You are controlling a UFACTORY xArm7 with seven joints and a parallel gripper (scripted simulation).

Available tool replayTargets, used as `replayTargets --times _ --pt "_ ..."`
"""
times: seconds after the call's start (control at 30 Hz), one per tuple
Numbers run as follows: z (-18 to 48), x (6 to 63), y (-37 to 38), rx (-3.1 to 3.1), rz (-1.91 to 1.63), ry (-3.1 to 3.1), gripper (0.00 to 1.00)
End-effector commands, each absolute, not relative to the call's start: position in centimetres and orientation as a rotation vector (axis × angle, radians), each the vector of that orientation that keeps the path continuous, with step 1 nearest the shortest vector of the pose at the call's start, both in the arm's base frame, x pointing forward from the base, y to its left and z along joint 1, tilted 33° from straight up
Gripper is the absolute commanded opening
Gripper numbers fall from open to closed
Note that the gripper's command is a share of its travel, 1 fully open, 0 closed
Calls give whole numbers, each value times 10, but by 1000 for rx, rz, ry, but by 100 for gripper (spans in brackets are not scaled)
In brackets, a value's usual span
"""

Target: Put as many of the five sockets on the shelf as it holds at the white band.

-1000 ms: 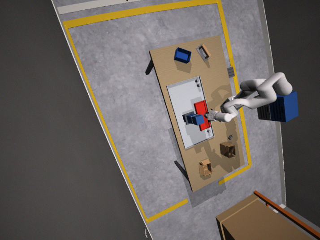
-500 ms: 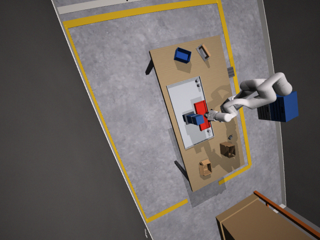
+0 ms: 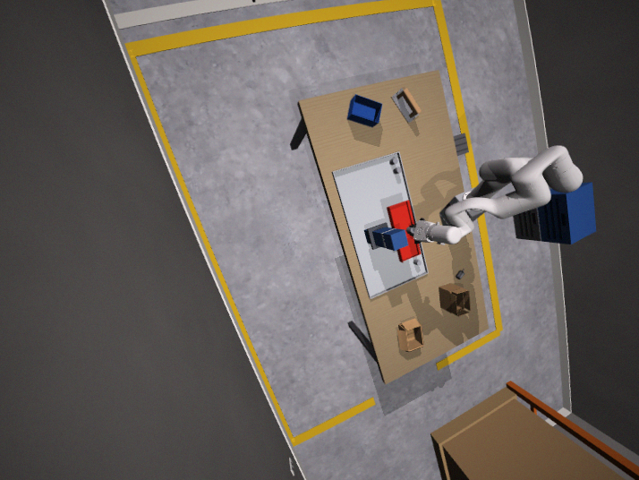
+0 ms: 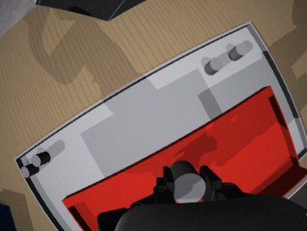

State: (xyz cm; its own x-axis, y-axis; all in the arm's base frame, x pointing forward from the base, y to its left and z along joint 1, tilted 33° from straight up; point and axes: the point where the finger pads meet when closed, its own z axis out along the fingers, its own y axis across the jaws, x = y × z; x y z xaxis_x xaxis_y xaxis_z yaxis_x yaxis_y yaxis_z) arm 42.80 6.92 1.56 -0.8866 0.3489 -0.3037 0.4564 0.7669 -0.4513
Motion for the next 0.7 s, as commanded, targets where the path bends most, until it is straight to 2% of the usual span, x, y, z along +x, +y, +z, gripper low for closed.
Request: replayTargets --times 0.0,0.67 --pt "16 429 71 634 -777 2759 0" --pt "14 429 69 634 -777 2759 0"
